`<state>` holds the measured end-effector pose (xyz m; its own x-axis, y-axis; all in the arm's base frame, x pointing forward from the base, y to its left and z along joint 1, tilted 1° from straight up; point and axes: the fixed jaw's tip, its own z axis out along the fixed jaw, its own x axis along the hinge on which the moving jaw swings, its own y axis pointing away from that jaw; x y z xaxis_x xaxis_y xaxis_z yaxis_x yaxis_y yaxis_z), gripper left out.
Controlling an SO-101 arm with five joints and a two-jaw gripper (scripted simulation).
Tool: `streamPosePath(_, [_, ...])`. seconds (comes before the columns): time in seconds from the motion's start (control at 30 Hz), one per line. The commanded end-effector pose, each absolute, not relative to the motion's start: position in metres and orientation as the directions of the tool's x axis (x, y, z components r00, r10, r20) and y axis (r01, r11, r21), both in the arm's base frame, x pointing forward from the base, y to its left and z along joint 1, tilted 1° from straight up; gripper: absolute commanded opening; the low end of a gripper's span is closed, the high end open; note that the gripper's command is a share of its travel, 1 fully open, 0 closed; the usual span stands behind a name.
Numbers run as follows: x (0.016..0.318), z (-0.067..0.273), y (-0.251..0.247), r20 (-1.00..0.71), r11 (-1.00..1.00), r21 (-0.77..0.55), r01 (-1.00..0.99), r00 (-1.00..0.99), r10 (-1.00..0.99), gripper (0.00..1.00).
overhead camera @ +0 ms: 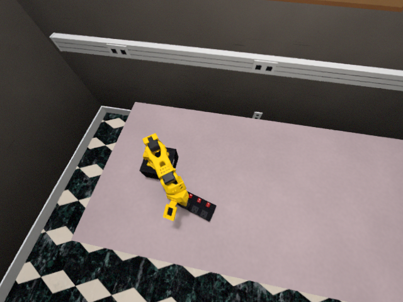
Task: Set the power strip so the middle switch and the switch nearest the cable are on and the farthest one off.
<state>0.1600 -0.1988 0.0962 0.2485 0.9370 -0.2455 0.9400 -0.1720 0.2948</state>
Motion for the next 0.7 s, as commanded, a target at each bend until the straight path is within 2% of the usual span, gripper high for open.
streamPosePath(0.0, [0.1635, 0.0857, -0.1956, -0.241, -0.169, 0.301, 0.939, 0.246, 0.939, 0.0])
streamPosePath(0.67, [0.1645, 0.0807, -0.1942, -0.238, -0.169, 0.3, 0.939, 0.245, 0.94, 0.0])
